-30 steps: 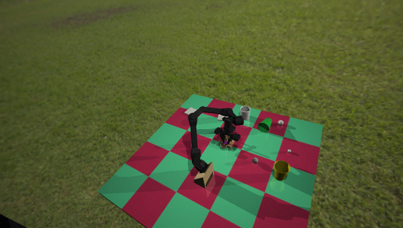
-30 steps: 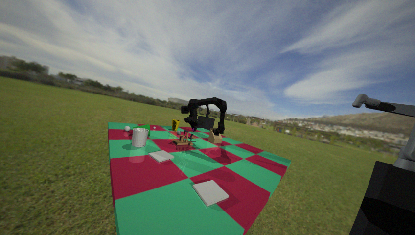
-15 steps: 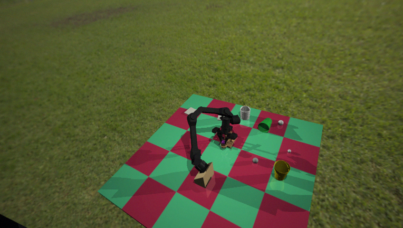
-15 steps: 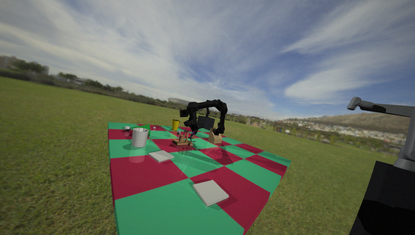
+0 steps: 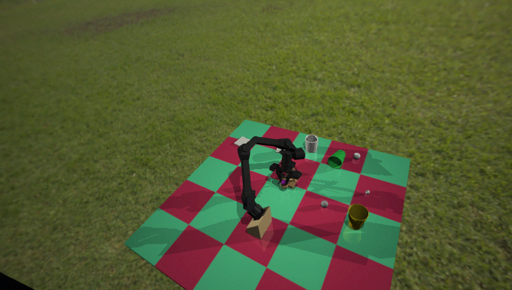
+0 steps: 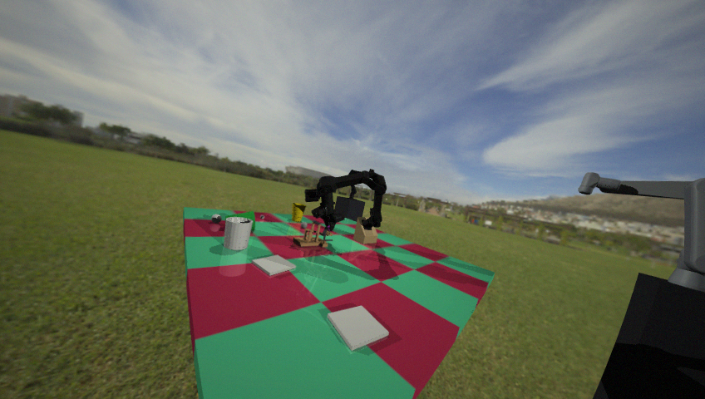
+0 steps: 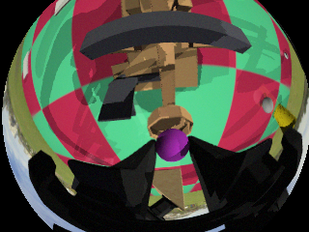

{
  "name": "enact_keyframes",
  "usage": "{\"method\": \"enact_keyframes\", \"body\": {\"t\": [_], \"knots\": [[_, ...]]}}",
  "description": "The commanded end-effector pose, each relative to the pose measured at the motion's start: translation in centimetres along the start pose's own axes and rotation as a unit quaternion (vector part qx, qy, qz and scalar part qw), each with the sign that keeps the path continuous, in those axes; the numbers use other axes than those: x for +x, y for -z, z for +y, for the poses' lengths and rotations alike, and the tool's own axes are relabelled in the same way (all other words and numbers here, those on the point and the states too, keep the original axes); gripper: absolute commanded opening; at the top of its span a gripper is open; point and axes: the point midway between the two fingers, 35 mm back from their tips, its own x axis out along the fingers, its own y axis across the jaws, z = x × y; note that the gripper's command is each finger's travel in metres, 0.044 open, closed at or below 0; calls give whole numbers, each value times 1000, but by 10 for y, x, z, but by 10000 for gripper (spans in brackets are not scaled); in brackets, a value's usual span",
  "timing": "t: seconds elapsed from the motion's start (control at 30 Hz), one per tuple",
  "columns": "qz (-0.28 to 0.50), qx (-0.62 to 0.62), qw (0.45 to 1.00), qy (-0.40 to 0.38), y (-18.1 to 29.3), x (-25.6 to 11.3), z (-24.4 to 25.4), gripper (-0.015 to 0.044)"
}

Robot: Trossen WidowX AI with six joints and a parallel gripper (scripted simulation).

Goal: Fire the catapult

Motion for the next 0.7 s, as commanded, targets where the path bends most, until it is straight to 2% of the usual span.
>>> {"method": "enact_keyframes", "body": {"t": [0.0, 0.07, 0.4, 0.6, 0.67], "knots": [[-1, 0, 1000, 0, 0, -1, 0, 0], [-1, 0, 1000, 0, 0, -1, 0, 0], [-3, 1, 1000, 1, 1, -3, 0, 263], [-70, 38, 996, 35, 33, -85, -1, 420], [-85, 49, 994, 43, 44, -102, 0, 440]]}}
